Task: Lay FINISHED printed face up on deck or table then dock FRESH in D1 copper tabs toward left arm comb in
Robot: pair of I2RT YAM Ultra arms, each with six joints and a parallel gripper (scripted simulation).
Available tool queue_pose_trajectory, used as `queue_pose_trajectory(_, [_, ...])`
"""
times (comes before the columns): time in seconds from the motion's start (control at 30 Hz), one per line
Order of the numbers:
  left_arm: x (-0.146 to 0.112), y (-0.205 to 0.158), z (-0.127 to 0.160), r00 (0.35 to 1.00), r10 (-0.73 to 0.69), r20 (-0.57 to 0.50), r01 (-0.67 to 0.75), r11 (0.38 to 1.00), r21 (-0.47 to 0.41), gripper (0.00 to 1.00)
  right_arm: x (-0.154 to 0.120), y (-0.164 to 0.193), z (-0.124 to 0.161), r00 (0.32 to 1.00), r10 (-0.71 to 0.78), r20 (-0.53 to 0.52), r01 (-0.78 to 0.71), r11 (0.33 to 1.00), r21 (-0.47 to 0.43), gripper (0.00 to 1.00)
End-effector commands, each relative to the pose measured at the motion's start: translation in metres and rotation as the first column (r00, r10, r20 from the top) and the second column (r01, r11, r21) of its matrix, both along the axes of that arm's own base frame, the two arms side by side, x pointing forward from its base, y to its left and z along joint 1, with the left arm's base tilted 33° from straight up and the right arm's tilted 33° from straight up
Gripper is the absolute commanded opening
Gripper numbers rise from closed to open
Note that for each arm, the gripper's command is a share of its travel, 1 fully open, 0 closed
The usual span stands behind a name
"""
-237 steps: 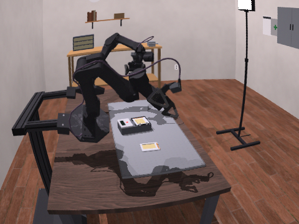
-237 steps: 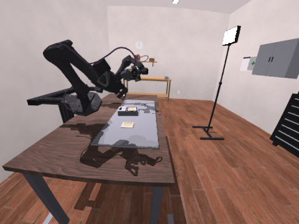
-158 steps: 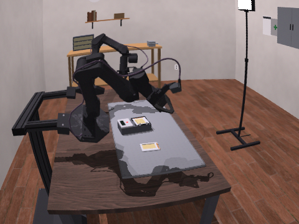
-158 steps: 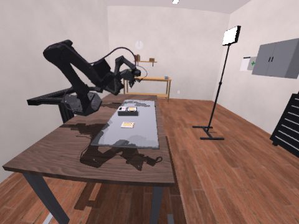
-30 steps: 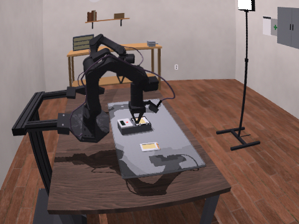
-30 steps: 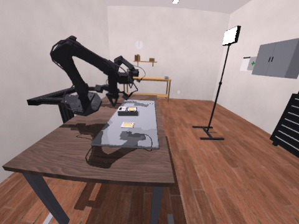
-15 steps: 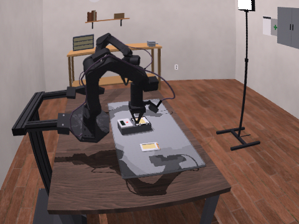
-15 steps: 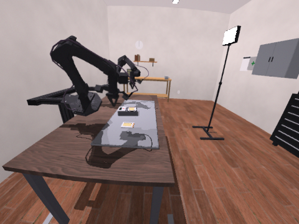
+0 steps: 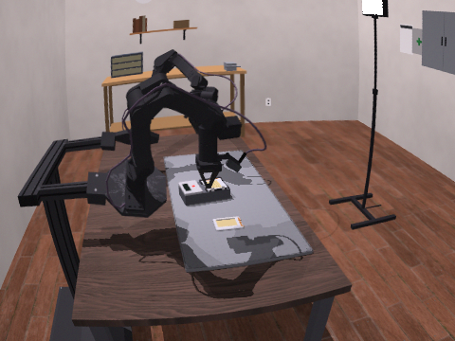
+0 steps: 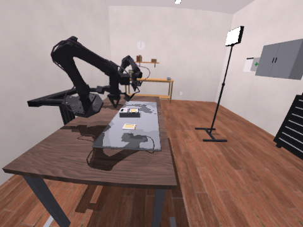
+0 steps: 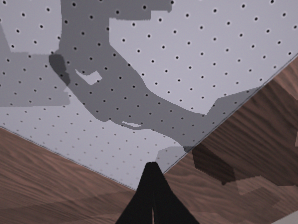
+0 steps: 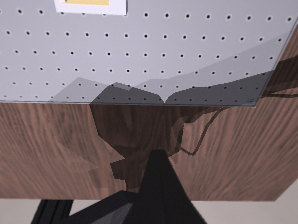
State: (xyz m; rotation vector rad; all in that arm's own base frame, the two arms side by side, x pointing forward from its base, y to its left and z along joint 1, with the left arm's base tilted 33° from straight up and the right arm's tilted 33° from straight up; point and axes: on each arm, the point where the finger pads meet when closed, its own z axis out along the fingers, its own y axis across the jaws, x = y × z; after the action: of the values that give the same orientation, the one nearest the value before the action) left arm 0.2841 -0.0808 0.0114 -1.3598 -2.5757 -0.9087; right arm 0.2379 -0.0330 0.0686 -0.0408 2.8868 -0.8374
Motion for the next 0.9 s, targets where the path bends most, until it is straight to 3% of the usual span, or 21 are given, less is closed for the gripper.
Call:
queue_pose_trajectory(0.0, [0.011, -0.013, -0.002, 0.995, -0.101, -0.019, 0.101, 0.995, 0.012, 0.00, -0.003, 0.004, 0.004, 1.000, 0.010, 0.017, -0.011, 1.000, 0.010, 0.00])
queue_pose_trajectory(0.23, [0.013, -0.040, -0.021, 0.948, -0.290, -0.132, 0.299, 0.953, 0.054, 0.00, -0.003, 0.004, 0.004, 1.000, 0.010, 0.017, -0.011, 1.000, 0.010, 0.00])
queue_pose_trajectory(0.5, [0.012, -0.068, -0.044, 0.837, -0.478, -0.266, 0.513, 0.855, 0.077, 0.00, -0.003, 0.004, 0.004, 1.000, 0.010, 0.017, -0.011, 1.000, 0.010, 0.00])
queue_pose_trajectory(0.57, [0.012, -0.068, -0.044, 0.837, -0.478, -0.266, 0.513, 0.855, 0.077, 0.00, -0.003, 0.004, 0.004, 1.000, 0.010, 0.017, -0.011, 1.000, 0.010, 0.00])
queue_pose_trajectory(0.87, [0.004, -0.101, -0.075, 0.651, -0.635, -0.417, 0.720, 0.690, 0.073, 0.00, -0.003, 0.004, 0.004, 1.000, 0.010, 0.017, -0.011, 1.000, 0.010, 0.00])
